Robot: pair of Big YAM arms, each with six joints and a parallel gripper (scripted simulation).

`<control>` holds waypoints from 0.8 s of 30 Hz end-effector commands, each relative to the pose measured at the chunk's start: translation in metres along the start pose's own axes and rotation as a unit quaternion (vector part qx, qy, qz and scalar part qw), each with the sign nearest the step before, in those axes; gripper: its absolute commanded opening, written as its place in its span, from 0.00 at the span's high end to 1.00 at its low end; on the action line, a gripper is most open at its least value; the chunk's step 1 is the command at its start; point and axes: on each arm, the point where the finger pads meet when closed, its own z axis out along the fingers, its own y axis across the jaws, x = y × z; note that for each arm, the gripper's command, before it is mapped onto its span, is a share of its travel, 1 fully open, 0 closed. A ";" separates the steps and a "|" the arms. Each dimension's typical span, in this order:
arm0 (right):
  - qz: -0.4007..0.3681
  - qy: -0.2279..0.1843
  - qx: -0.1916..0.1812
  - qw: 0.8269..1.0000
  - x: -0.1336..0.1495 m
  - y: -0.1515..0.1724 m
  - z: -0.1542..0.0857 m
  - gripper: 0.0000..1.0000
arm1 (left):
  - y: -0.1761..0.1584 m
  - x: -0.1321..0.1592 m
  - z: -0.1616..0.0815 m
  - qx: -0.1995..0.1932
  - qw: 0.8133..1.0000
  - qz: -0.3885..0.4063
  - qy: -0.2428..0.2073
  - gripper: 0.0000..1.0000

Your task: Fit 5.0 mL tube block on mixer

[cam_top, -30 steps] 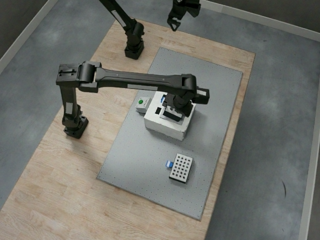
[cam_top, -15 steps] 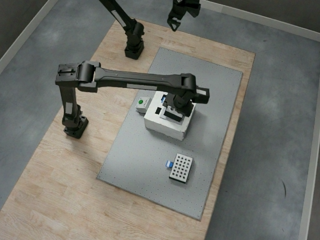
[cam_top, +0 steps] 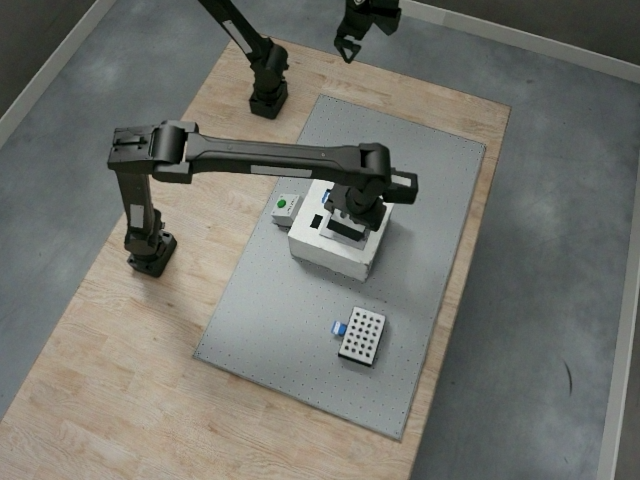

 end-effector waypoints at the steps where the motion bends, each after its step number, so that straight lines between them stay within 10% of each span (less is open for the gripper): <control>1: 0.001 -0.029 0.061 0.998 -0.005 -0.004 -0.068 1.00 | 0.000 -0.011 -0.022 -0.003 1.000 0.001 -0.025 0.00; 24: -0.008 -0.022 0.039 0.999 -0.009 0.007 -0.042 1.00 | 0.000 -0.012 -0.024 -0.004 1.000 0.001 -0.027 0.00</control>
